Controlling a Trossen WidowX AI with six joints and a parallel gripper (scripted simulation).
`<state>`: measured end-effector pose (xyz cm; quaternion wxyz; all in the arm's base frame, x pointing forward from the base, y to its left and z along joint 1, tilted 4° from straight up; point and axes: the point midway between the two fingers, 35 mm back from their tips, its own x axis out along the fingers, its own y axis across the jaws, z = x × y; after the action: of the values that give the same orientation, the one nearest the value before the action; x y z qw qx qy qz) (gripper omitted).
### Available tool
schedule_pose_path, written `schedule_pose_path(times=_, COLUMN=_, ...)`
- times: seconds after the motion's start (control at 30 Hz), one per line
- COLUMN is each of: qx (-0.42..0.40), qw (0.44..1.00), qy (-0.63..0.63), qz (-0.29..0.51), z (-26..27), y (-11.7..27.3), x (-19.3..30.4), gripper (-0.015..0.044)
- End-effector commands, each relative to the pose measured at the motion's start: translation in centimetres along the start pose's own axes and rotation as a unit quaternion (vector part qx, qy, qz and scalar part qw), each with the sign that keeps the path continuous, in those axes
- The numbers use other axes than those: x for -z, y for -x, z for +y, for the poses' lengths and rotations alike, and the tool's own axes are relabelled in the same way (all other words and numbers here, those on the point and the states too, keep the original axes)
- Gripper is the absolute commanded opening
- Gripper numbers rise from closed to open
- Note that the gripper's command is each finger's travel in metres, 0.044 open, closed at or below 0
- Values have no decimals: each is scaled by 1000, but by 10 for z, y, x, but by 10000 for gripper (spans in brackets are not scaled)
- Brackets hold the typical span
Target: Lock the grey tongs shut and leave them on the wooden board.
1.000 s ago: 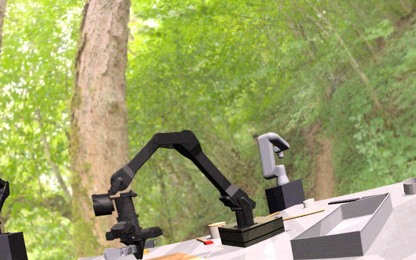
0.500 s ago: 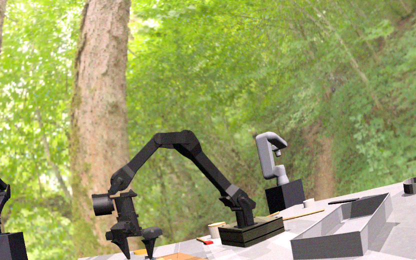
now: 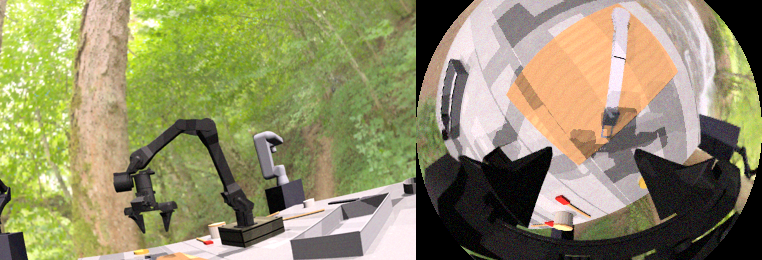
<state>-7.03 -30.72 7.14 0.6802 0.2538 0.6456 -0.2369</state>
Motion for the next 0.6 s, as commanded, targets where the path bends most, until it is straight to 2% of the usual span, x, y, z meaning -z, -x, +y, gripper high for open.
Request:
schedule_pose_path(times=0.0, qx=-2, qw=1000, qy=6, qz=3, z=18, y=13, x=30, gripper=440)
schedule_pose_path(times=0.2, qx=-2, qw=1000, qy=6, qz=3, z=18, y=15, x=30, gripper=440)
schedule_pose_path(times=0.4, qx=-3, qw=1000, qy=3, qz=1, z=17, y=55, x=26, gripper=440)
schedule_pose_path(times=0.57, qx=-3, qw=1000, qy=2, qz=1, z=17, y=61, x=26, gripper=440)
